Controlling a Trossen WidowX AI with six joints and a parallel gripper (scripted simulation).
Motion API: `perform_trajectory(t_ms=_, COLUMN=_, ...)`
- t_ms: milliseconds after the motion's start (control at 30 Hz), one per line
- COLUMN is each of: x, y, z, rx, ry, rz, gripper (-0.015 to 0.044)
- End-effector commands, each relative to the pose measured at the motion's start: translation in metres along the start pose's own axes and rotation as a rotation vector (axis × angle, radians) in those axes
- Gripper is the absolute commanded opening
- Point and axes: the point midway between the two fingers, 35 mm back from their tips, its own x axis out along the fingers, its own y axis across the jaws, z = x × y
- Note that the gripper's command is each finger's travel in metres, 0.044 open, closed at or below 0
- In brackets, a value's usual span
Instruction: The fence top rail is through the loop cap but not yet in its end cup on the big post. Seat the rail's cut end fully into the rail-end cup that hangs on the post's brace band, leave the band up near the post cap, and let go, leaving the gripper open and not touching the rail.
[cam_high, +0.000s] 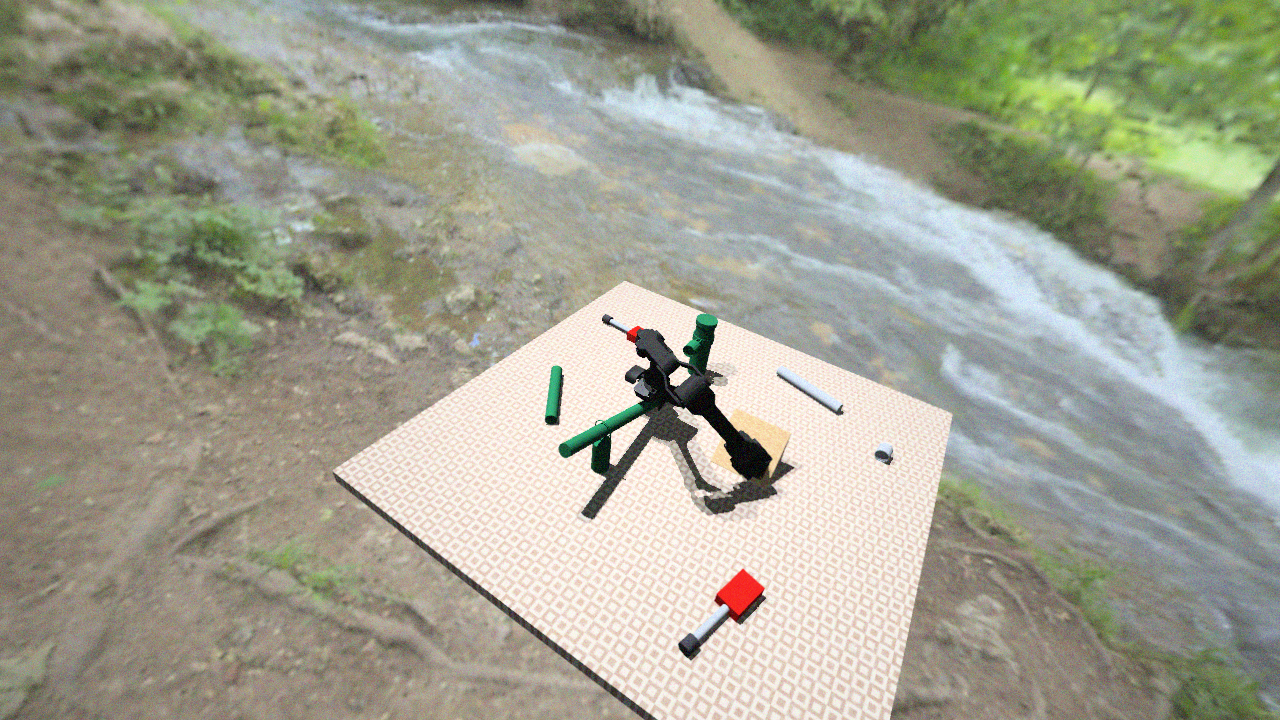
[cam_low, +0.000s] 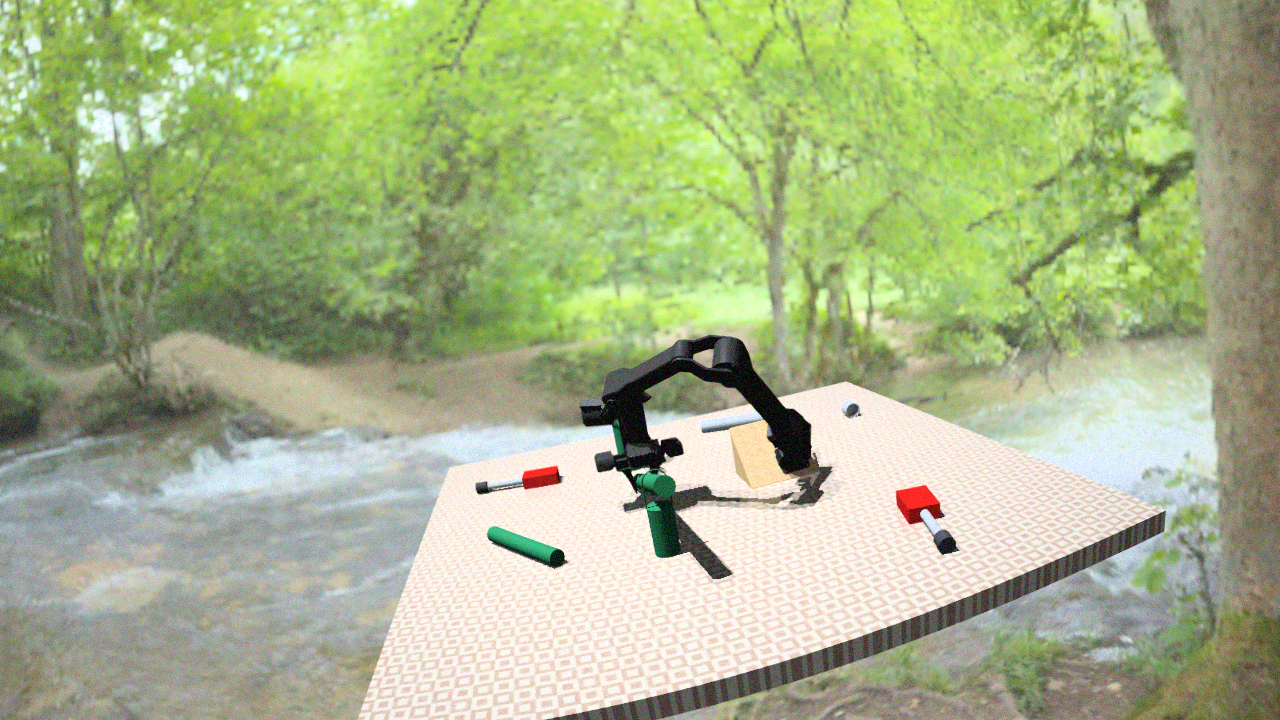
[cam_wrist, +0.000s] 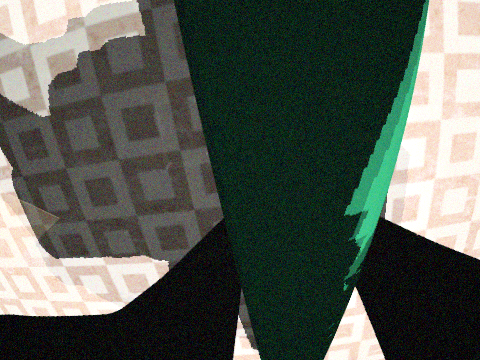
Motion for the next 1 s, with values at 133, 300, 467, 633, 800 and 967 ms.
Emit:
perform_trajectory(t_ms=133, x=-0.005, y=0.000, z=0.000, rx=0.005, ry=-0.003, rz=0.000, gripper=0.0000)
perform_trajectory(t_ms=300, x=-0.014, y=-0.001, z=-0.004, rx=0.002, ry=0.036, rz=0.000, gripper=0.0000)
perform_trajectory(t_ms=467, x=-0.044, y=-0.002, z=-0.017, rx=-0.003, ry=0.157, rz=0.001, gripper=0.0000)
perform_trajectory(t_ms=633, x=-0.079, y=0.000, z=-0.029, rx=0.000, ry=0.286, rz=0.006, gripper=0.0000)
perform_trajectory(t_ms=800, x=-0.084, y=0.000, z=-0.030, rx=0.001, ry=0.303, rz=0.007, gripper=0.0000)
perform_trajectory(t_ms=967, x=-0.077, y=0.000, z=-0.028, rx=0.003, ry=0.279, rz=0.010, gripper=0.0000)
